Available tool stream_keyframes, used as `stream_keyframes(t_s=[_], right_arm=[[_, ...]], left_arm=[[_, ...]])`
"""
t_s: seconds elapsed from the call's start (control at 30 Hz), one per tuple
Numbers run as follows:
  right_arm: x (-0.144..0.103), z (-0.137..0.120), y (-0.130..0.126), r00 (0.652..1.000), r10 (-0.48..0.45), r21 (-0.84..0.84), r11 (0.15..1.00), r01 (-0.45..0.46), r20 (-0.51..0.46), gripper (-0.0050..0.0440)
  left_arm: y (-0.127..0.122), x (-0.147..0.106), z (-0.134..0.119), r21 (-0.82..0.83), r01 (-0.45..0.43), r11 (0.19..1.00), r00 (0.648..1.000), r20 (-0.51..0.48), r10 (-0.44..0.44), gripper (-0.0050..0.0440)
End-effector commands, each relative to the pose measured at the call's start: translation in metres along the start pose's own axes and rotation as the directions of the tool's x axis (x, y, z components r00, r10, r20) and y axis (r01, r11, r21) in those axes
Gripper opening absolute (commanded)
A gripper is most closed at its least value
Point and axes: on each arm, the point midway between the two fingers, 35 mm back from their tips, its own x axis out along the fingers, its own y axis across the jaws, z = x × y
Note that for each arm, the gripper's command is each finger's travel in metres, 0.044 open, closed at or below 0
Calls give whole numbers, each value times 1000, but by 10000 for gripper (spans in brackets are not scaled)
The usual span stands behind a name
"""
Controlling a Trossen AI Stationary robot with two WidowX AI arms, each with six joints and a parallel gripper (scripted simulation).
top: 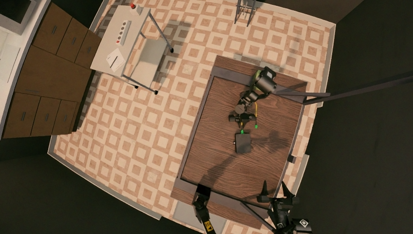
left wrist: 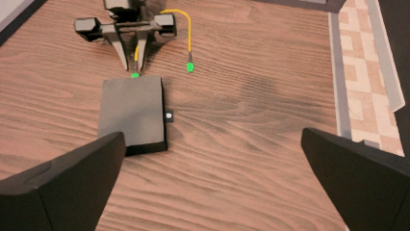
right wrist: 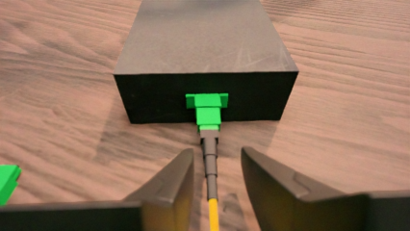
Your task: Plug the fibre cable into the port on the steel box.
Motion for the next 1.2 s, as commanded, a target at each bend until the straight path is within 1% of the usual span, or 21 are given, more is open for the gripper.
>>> stream_keyframes(t_s=[0.0, 0.07, 0.1, 0.17, 0.2, 0.27, 0.4, 0.53, 0.83, 0.93, 1.1, 1.17], right_arm=[[0, 5, -2, 1000, -5, -8, 1000, 5, 13, 76], [0, 5, -2, 1000, -5, -8, 1000, 5, 13, 76], [0, 5, -2, 1000, -5, -8, 1000, 5, 13, 56], [0, 5, -2, 1000, -5, -8, 1000, 5, 13, 56], [0, 5, -2, 1000, -5, -8, 1000, 5, 13, 36], [0, 5, -2, 1000, -5, -8, 1000, 5, 13, 36], [0, 5, -2, 1000, -5, -8, 1000, 5, 13, 9], [0, 5, -2, 1000, -5, -8, 1000, 5, 13, 0], [0, 5, -2, 1000, -5, -8, 1000, 5, 13, -3], [2, 12, -4, 1000, -11, -14, 1000, 11, 22, -4], [3, 15, -4, 1000, -11, -14, 1000, 11, 23, -5], [4, 18, -4, 1000, -11, -14, 1000, 11, 23, -20]], left_arm=[[0, -6, 8, -21, 15, 1000, 1000, 8, -15, 440], [0, -6, 8, -21, 15, 1000, 1000, 8, -15, 440], [0, -6, 8, -21, 15, 1000, 1000, 8, -15, 440], [0, -6, 8, -21, 15, 1000, 1000, 8, -15, 440], [0, -6, 8, -21, 15, 1000, 1000, 8, -15, 440], [0, -6, 8, -21, 15, 1000, 1000, 8, -15, 440], [0, -6, 8, -21, 15, 1000, 1000, 8, -15, 440], [0, -6, 8, -21, 15, 1000, 1000, 8, -15, 440], [0, -6, 8, -21, 15, 1000, 1000, 8, -15, 440], [0, -6, 8, -21, 15, 1000, 1000, 8, -15, 440], [0, -6, 8, -21, 15, 1000, 1000, 8, -15, 440], [0, -6, 8, -21, 15, 1000, 1000, 8, -15, 440]])
